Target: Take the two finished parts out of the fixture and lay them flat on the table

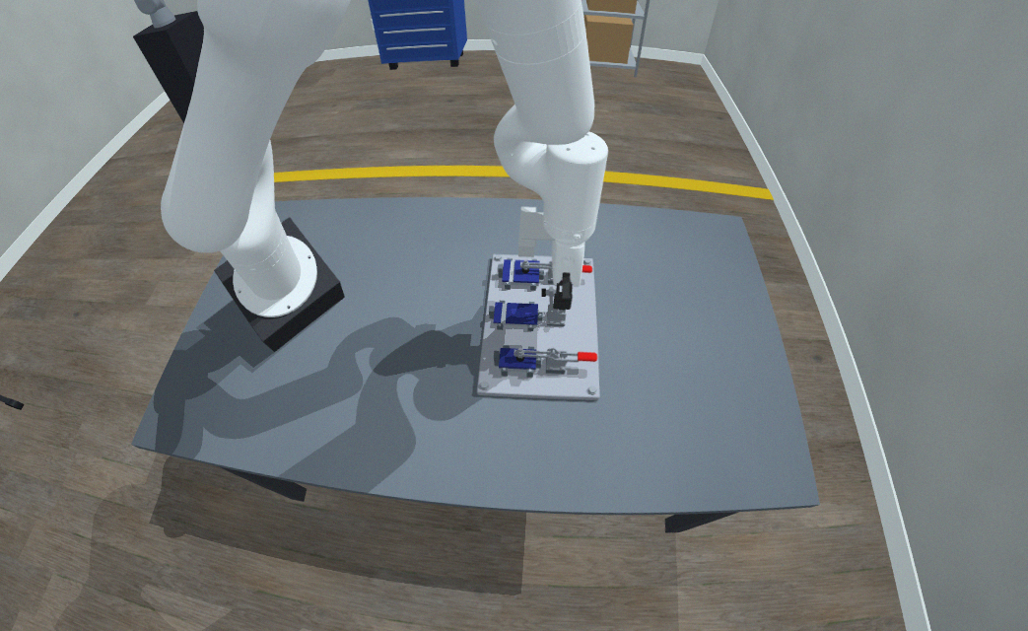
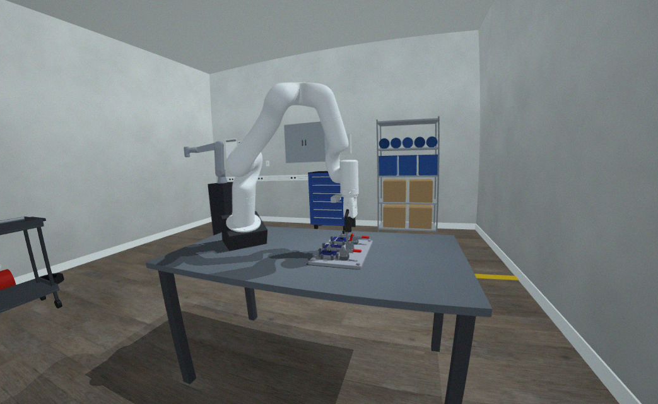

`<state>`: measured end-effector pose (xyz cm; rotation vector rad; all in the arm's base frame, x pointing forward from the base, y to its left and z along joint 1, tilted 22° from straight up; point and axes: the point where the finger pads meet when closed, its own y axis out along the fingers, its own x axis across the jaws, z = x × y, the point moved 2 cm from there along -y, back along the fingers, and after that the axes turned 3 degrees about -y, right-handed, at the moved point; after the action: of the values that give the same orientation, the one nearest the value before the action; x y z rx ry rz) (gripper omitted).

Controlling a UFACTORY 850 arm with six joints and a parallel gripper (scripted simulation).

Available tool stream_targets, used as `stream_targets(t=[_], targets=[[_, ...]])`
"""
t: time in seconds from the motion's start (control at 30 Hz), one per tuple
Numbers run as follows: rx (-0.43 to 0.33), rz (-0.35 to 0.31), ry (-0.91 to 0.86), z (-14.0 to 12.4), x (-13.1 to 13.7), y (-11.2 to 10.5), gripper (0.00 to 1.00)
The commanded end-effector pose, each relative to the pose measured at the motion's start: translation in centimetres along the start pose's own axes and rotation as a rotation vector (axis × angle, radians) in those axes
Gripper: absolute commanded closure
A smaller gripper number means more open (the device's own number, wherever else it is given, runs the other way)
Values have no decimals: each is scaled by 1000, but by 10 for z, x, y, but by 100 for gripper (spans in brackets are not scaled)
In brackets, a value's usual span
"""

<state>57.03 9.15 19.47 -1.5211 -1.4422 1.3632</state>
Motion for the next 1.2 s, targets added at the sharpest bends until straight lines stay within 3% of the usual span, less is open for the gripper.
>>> stream_targets(t=[0.0, 0.8, 1.17], targets=[[-1, 0, 0, -1, 0, 0, 0], [-1, 0, 0, 1, 0, 2, 0], [-1, 0, 0, 24, 1, 2, 0]])
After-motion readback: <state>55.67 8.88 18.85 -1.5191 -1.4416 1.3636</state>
